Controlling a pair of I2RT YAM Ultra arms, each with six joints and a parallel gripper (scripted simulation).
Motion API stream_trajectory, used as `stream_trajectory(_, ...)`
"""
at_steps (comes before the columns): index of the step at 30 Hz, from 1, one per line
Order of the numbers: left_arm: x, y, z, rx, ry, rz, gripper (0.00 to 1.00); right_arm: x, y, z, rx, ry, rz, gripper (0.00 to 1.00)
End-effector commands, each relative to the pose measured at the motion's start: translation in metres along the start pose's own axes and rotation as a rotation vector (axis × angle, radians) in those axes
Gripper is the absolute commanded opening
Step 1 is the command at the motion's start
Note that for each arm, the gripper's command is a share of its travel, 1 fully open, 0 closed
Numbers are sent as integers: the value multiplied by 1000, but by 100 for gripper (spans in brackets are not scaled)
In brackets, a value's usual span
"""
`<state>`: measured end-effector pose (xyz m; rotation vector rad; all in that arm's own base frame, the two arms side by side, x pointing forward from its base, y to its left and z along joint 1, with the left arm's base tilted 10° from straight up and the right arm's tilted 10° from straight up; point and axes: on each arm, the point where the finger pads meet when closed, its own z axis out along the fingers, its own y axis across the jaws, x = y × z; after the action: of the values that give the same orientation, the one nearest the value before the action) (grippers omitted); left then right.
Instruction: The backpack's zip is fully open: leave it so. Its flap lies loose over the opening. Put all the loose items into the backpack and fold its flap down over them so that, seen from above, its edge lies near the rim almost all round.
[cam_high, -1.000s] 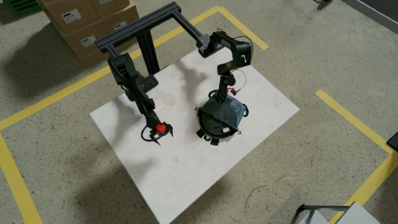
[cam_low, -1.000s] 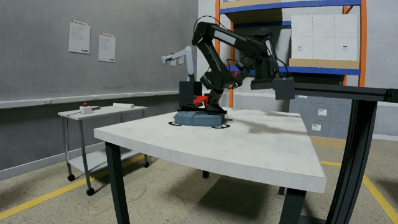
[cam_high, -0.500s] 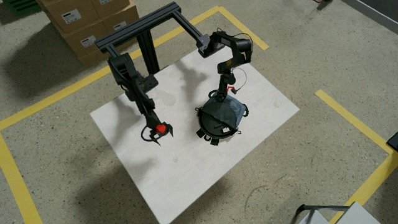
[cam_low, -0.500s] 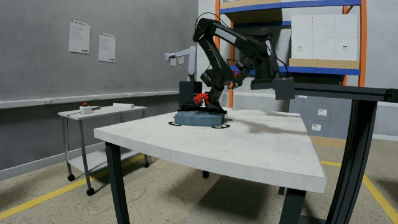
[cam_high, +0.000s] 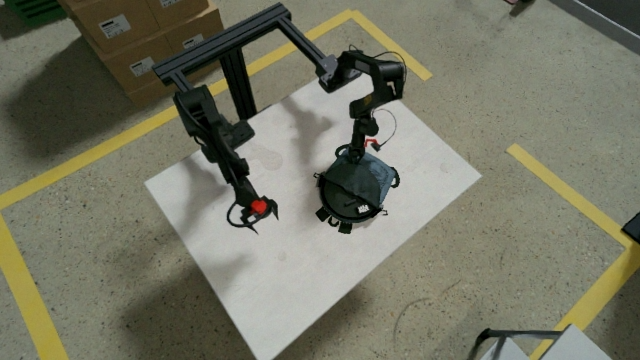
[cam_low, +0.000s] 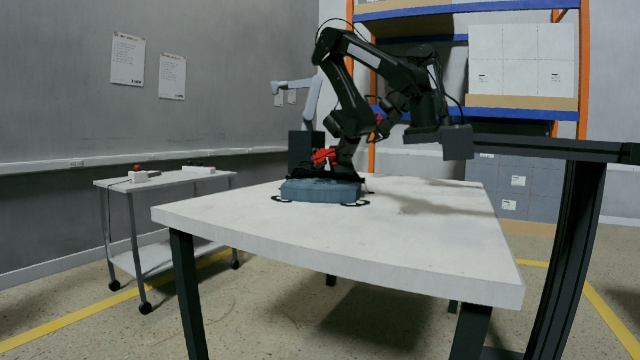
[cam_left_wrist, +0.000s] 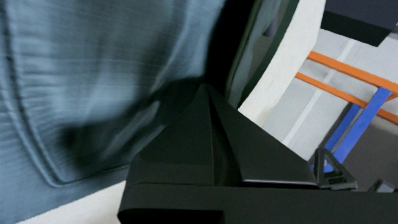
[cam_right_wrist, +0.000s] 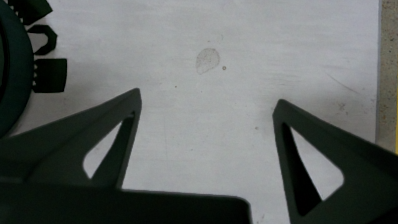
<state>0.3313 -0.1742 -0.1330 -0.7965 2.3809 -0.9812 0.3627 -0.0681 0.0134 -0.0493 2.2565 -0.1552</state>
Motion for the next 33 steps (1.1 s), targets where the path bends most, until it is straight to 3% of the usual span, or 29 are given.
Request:
stream_trajectory(1, -1, -26, 5, 41, -9, 17, 0, -7, 4, -3, -6, -26, -4, 90)
stream_trajectory(8, 2, -36, 8, 42, -8, 16, 0, -7, 4, -3, -6, -26, -4, 90)
stream_trajectory(9, 10, -55, 15, 43, -7, 15, 0, -7, 4, -3, -6, -26, -4, 90)
stream_trajectory(12, 12, -59, 15, 44, -7, 15, 0, -7, 4, -3, -6, -26, -4, 90)
stream_trajectory(13, 19, -77, 19, 45, -7, 14, 0, -7, 4, -3, -6, -26, -4, 90)
stream_trajectory(17, 21, -82, 22, 45, -6, 13, 0, -7, 4, -3, -6, -26, -4, 90)
stream_trajectory(18, 34, -105, 35, 46, -5, 12, 0, -7, 4, -3, -6, -26, -4, 90)
stream_trajectory(26, 42, -96, 47, 12, 5, 10, 0, -7, 4, -3, -6, -26, -4, 90)
stream_trajectory(27, 55, -113, 66, 13, 5, 10, 0, -7, 4, -3, -6, -26, -4, 90)
stream_trajectory(32, 56, -127, 70, 34, 0, 10, 0, -7, 4, -3, -6, -26, -4, 90)
stream_trajectory(33, 59, -118, 75, 13, 5, 10, 0, -7, 4, -3, -6, -26, -4, 90)
